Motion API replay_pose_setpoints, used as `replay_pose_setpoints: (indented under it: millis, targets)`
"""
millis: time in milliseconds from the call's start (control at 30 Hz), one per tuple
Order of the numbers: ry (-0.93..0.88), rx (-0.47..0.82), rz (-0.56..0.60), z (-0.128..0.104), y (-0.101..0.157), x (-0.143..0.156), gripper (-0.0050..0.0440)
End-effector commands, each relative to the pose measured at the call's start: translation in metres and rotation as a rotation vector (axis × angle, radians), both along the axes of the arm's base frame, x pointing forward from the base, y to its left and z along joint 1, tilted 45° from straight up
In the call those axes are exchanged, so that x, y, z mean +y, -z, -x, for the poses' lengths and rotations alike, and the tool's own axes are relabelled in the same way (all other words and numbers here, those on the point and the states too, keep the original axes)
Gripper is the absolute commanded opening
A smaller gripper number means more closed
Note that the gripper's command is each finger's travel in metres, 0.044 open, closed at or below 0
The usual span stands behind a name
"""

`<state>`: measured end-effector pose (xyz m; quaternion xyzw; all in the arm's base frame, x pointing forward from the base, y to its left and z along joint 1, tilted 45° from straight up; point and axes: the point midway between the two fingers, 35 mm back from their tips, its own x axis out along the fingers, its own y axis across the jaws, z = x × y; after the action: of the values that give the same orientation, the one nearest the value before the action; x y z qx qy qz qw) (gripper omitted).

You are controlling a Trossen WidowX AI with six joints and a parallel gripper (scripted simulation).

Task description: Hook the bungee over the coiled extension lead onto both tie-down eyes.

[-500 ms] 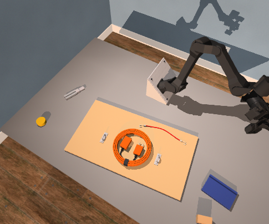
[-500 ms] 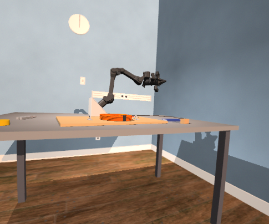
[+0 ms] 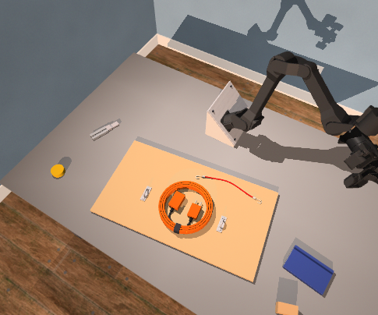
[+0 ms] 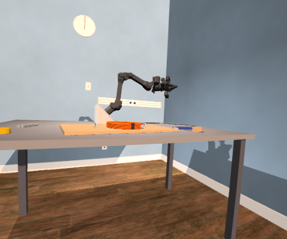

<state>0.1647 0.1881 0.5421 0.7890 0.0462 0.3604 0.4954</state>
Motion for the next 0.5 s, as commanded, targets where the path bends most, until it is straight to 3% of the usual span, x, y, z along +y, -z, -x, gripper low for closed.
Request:
replay_pose_setpoints:
  millis: [0,33,233,467]
  targets:
    - [0.0,-0.01,-0.023,0.003,-0.007,-0.008,0.0]
    - [0.0,-0.01,-0.023,0.003,-0.007,-0.008,0.0]
    - [0.001,0.003,0.029,-0.004,0.005,0.003,0.0144]
    - [-0.004,0.032,0.156,-0.021,0.028,0.02,0.015]
